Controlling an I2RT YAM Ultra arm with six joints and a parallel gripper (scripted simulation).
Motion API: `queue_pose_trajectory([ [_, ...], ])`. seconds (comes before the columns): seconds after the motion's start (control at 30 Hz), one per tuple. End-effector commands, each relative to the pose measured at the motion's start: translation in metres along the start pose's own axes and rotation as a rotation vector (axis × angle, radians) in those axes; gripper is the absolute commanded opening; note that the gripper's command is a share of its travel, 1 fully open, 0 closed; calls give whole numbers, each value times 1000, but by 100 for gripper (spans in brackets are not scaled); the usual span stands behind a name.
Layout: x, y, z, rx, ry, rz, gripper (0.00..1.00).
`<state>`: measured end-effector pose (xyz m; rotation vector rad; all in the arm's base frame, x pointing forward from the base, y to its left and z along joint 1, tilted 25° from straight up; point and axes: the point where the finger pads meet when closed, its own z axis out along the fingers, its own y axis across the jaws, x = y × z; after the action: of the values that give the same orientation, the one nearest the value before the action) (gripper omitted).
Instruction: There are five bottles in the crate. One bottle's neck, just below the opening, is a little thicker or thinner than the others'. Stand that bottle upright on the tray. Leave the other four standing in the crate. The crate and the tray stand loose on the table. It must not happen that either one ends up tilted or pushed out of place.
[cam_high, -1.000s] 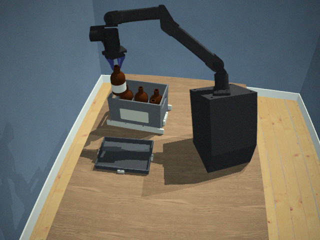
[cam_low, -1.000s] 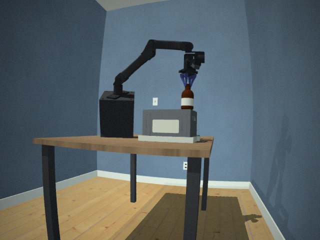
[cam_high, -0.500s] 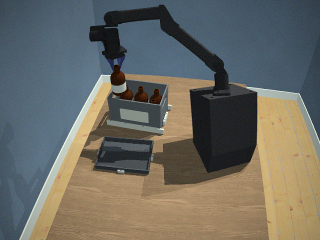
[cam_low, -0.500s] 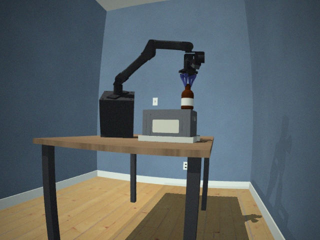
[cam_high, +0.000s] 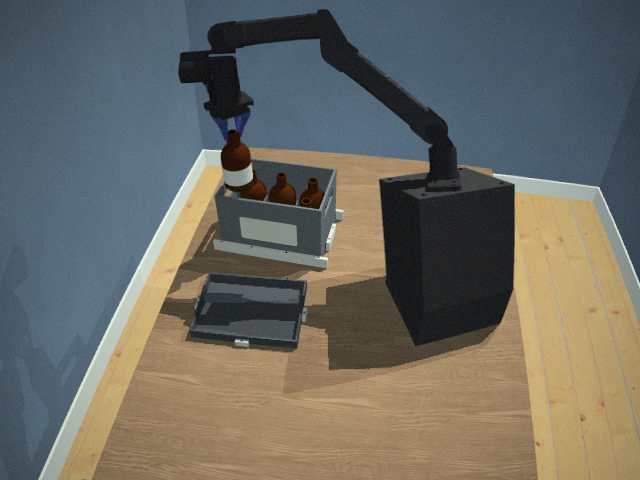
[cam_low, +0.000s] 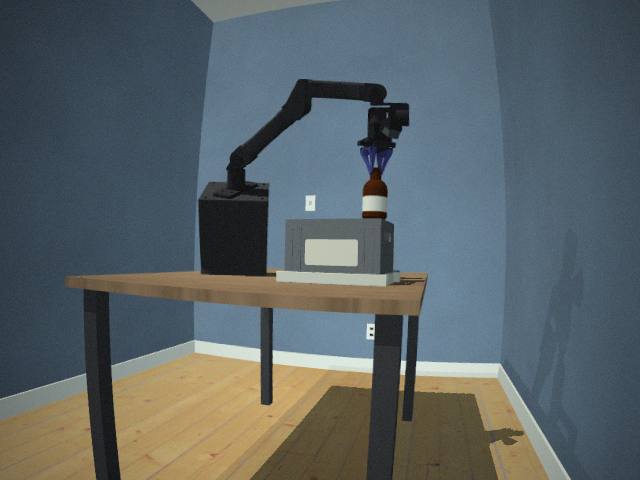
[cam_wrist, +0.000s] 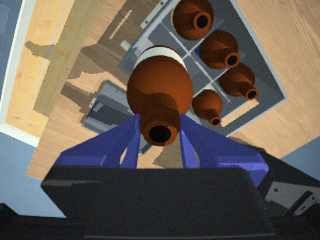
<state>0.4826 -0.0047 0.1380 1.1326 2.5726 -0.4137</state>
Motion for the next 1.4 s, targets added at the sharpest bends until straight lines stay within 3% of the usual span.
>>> queue_pose_trajectory([
  [0.0, -3, 6, -34, -55, -49, 1, 0],
  [0.57, -3, 6, -35, -55, -49, 1, 0],
  [0.83, 0, 9, -24, -33, -34, -10, 0],
  [1.37, -2, 7, -30, -42, -40, -5, 0],
])
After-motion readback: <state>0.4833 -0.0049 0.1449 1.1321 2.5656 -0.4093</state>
